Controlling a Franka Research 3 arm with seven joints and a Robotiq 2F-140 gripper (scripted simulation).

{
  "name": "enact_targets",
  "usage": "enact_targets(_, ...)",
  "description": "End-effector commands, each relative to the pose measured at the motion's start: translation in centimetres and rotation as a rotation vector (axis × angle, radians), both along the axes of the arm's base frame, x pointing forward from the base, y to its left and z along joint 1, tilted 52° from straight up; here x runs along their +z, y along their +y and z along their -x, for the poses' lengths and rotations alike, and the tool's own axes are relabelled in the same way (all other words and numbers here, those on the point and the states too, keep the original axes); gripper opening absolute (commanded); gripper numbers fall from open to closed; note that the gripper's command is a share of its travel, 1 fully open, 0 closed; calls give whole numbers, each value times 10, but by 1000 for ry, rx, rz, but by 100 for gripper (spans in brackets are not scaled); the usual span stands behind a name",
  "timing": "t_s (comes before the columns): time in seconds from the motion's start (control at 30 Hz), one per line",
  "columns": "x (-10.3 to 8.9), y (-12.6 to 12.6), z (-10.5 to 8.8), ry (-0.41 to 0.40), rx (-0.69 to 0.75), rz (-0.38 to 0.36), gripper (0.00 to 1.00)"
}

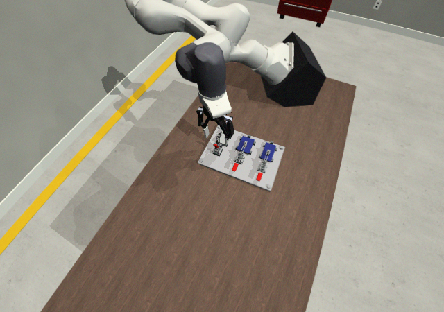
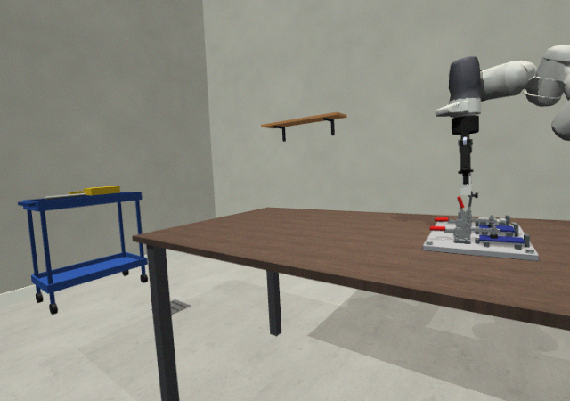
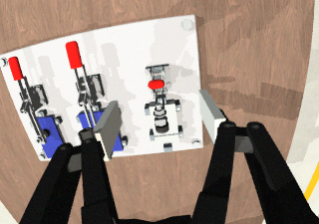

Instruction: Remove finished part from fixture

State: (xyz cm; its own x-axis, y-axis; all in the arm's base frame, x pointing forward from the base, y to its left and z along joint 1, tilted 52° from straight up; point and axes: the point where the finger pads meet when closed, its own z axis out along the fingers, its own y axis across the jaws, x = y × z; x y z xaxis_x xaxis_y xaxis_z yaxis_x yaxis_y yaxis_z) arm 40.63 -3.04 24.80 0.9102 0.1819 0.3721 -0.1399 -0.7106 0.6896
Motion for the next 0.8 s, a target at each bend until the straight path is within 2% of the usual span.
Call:
enact_targets(0.0,-1,0,-1,0,4,0,58)
enact_targets(0.33,-3,-1,3,0,4,0,58)
enact_targets(0.77,-11,-5,24,0,4,0,58)
